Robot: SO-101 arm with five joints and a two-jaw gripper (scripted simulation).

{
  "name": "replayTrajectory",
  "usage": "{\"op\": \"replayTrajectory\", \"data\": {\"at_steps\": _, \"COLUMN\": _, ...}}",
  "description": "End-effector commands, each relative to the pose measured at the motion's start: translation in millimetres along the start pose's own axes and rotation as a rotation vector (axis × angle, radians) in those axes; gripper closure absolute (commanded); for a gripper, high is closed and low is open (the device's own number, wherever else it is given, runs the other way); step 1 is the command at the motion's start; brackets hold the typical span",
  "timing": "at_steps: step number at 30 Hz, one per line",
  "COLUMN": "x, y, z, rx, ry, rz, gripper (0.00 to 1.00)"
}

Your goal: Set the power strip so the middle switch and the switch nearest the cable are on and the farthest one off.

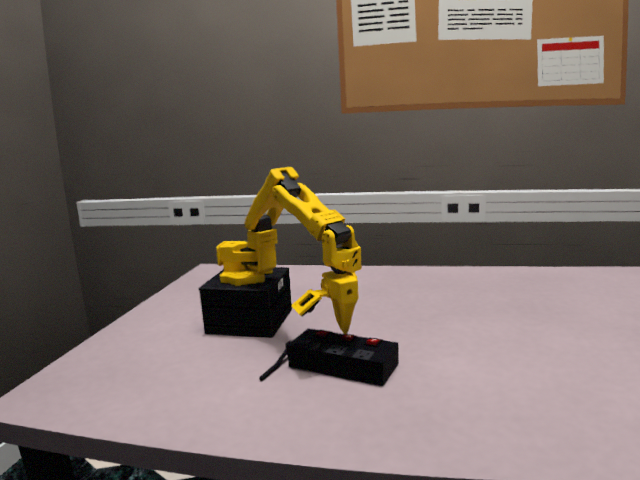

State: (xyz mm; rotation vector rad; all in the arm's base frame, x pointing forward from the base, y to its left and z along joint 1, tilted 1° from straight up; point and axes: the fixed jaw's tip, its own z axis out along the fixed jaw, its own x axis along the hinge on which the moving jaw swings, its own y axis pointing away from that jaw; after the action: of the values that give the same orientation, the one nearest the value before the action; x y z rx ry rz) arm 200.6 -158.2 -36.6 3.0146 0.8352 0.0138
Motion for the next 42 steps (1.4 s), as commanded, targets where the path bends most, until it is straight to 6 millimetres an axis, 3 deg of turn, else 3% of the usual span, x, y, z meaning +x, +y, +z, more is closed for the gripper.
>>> {"op": "replayTrajectory", "data": {"at_steps": 1, "x": -1.6, "y": 0.4, "z": 5.6, "rx": 0.005, "ry": -0.001, "rz": 0.002, "gripper": 1.00}}
{"op": "replayTrajectory", "data": {"at_steps": 42, "x": -1.6, "y": 0.3, "z": 6.2, "rx": 0.005, "ry": -0.001, "rz": 0.002, "gripper": 1.00}}
